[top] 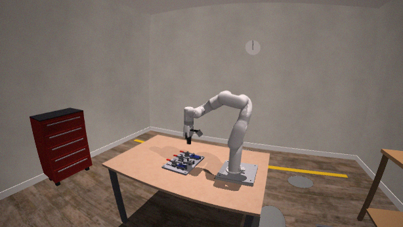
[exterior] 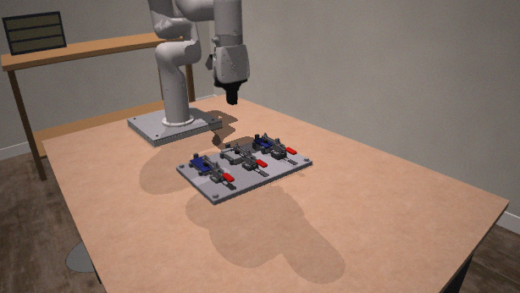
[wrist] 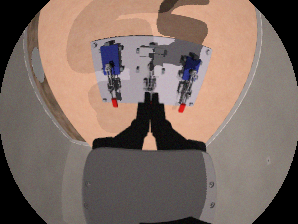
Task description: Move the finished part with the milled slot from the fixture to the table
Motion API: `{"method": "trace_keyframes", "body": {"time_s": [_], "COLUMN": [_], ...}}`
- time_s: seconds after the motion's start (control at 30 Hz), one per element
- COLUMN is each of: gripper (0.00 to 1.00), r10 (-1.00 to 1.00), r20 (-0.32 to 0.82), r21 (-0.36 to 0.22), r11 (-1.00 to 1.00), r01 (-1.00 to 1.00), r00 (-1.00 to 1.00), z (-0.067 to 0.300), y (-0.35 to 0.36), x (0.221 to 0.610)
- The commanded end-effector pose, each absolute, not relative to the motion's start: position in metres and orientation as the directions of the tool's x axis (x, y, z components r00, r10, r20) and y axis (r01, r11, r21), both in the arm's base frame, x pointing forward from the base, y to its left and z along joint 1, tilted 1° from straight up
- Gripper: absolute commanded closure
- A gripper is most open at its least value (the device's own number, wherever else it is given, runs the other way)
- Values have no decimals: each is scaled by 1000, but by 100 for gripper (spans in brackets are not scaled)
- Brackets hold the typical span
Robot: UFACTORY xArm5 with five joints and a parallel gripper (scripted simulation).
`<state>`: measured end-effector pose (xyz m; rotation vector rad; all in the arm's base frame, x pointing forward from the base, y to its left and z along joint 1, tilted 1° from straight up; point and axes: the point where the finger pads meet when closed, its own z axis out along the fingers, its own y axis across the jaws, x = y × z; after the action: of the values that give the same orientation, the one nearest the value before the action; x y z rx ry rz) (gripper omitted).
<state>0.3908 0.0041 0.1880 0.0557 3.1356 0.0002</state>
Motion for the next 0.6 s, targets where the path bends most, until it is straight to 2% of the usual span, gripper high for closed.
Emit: {"method": "trace_keyframes", "body": {"time_s": [0.0, 0.33, 0.37, 0.57], "gripper": [100, 100, 0, 0], "r10": [36, 36, 36, 36], "r20": [-9, -9, -9, -9], "r21": [0, 0, 0, 0], "r11": [999, 999, 999, 999], "r01": [36, 36, 36, 36], "r00": [-999, -999, -999, -999], "z": [189, 189, 189, 189], "y": [4, 4, 4, 4], "x": [392, 392, 392, 392]}}
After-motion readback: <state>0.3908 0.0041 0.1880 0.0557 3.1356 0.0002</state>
